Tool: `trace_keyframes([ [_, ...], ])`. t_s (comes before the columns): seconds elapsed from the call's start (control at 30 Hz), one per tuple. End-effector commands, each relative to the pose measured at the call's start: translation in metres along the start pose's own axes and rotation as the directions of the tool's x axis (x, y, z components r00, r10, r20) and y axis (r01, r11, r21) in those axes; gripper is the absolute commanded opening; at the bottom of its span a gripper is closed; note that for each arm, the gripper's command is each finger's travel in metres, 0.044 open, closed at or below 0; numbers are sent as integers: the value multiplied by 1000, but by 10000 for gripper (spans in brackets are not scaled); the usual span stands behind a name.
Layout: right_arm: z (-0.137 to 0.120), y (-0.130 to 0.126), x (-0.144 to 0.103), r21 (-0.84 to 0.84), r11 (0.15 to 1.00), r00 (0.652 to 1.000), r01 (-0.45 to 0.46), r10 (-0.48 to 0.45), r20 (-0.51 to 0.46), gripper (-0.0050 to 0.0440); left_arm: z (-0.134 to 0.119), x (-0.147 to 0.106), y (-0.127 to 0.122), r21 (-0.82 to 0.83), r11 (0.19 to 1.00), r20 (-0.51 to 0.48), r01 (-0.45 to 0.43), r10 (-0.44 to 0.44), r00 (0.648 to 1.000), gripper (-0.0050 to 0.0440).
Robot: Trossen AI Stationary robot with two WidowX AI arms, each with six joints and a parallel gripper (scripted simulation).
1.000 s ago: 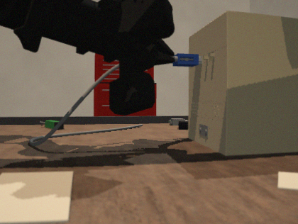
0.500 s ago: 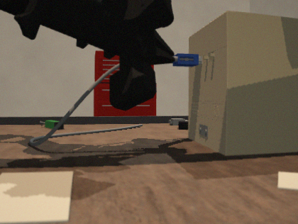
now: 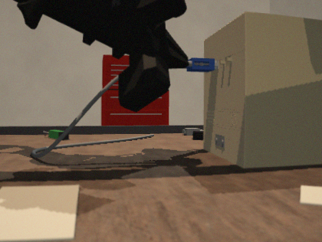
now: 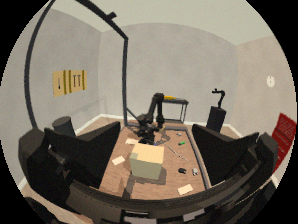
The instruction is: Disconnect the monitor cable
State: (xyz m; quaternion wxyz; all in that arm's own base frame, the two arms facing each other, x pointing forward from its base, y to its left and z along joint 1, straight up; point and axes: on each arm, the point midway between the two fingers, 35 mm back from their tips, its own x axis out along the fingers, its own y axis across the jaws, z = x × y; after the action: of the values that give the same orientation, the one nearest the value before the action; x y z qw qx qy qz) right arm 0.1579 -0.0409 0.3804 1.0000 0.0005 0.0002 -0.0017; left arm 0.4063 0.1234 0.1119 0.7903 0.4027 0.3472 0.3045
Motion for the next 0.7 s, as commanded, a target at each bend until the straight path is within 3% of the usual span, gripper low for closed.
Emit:
trace_keyframes([
  [0.0,3,1,0,-7,1000,1000,-3,3,2,440,5,-1,9,-69,997,14,29,-28,1000,0],
  [0.6,3,1,0,-7,1000,1000,-3,3,2,440,5,-1,12,-185,976,25,112,-109,994,0],
  [0.67,3,1,0,-7,1000,1000,-3,3,2,440,5,-1,12,-185,976,25,112,-109,994,48],
])
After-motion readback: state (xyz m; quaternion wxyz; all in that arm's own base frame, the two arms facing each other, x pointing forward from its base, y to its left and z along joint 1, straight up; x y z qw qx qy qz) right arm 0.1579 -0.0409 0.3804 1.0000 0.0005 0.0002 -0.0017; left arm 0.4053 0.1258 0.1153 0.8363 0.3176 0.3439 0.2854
